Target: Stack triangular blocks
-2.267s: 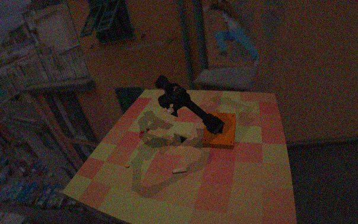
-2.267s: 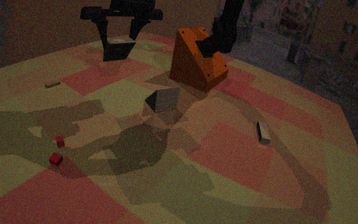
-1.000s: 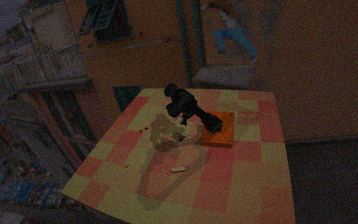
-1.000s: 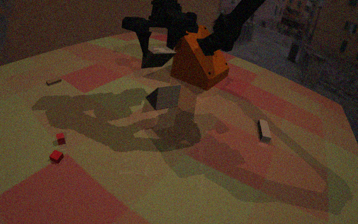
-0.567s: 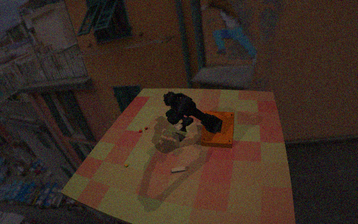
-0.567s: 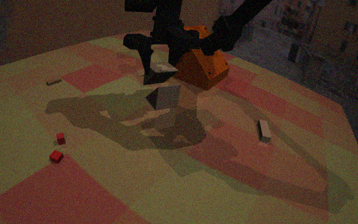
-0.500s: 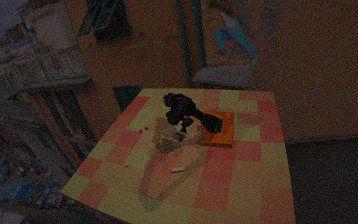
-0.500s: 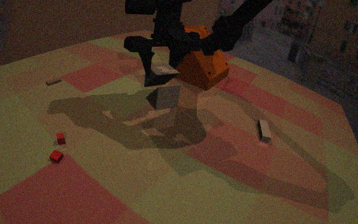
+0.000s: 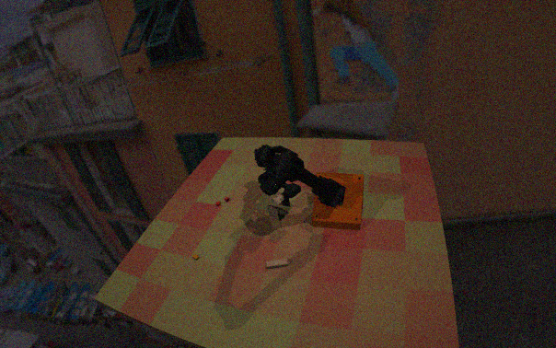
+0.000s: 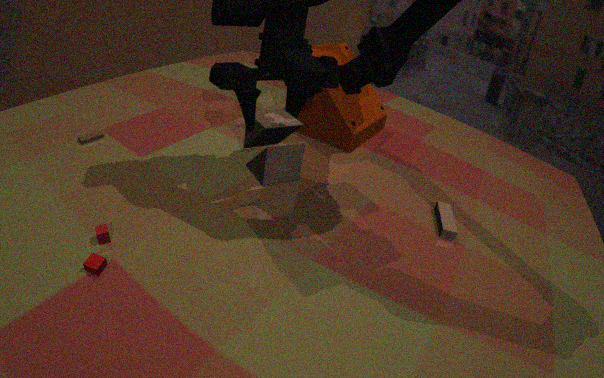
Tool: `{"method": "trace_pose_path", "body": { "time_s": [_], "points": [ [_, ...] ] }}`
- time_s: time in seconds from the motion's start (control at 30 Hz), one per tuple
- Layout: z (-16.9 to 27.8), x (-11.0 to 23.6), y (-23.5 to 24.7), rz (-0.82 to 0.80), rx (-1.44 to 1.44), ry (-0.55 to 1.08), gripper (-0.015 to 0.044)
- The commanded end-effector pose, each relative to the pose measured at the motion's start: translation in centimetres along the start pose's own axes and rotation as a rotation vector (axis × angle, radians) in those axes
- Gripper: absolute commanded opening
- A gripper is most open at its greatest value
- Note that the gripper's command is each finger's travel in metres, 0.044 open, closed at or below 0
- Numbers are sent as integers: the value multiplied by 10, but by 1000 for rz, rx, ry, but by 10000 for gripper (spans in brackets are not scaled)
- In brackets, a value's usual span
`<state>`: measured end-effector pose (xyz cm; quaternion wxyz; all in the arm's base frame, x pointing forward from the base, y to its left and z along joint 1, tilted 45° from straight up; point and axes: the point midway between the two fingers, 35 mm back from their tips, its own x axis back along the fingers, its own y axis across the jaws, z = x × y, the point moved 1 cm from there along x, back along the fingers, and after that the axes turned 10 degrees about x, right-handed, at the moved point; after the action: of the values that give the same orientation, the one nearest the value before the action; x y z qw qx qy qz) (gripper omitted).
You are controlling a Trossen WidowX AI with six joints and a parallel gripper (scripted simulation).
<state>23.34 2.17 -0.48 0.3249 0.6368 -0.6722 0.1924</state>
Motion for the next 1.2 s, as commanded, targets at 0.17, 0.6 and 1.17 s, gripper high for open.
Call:
{"method": "trace_pose_path", "body": {
  "time_s": [0.17,0.6,1.17],
  "points": [
    [-1,0,2,3,-4,-5,0],
    [-1,0,1,6,-5,-7,0],
    [-4,-9,1,6,-5,-7,0]
  ]
}}
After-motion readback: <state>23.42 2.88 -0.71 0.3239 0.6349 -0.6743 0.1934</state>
